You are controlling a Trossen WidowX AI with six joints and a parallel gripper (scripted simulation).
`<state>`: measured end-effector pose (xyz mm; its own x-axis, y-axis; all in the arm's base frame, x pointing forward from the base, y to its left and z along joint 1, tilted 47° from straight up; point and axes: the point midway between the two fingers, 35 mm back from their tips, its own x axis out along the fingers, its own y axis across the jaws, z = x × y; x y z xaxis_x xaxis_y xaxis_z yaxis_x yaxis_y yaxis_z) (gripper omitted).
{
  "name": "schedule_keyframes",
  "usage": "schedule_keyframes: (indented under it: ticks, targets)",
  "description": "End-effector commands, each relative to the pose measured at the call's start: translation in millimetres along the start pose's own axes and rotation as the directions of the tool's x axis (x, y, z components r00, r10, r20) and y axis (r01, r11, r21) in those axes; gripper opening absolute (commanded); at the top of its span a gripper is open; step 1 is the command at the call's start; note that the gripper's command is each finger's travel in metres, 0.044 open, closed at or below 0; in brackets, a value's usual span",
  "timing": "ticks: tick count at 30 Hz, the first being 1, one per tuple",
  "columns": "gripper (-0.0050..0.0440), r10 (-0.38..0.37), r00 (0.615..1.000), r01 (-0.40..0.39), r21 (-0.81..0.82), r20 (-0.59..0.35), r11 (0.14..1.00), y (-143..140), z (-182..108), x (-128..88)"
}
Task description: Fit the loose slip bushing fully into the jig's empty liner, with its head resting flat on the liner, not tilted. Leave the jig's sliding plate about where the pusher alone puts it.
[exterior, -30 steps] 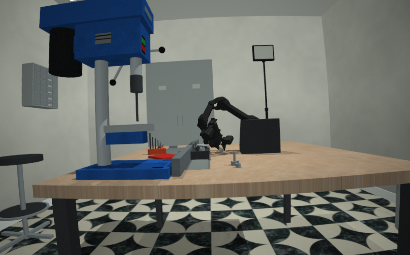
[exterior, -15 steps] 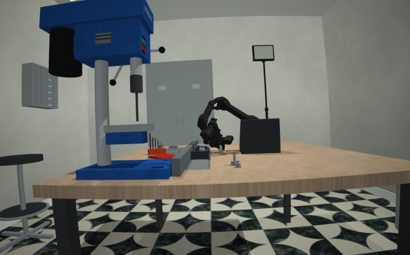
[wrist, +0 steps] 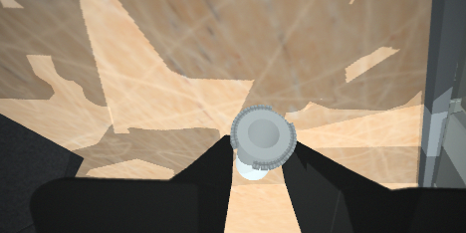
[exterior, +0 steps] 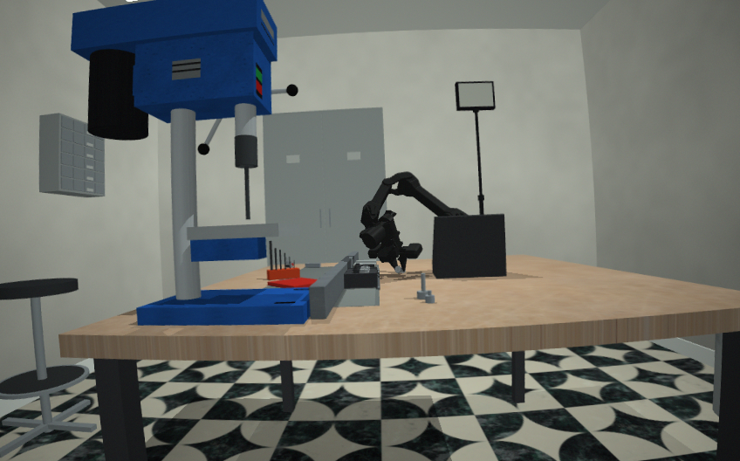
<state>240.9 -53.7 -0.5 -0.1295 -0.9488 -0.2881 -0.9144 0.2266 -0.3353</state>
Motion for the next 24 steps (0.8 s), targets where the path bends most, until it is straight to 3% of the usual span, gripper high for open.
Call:
schedule_keyframes:
  ticks: [1,10,24]
  targets:
    - [0.0112,0.002,0.997,-0.003,0.009,0.083,1.000,-1.7,-6.5,-1.7]
    - [0.0112,0.000,0.979,-0.002,0.009,0.204,1.000,-1.7,-12.5,-2.2]
    - [0.0112,-0.003,0.915,-0.001,0.009,0.403,1.000,-1.8,-22.9,-1.2]
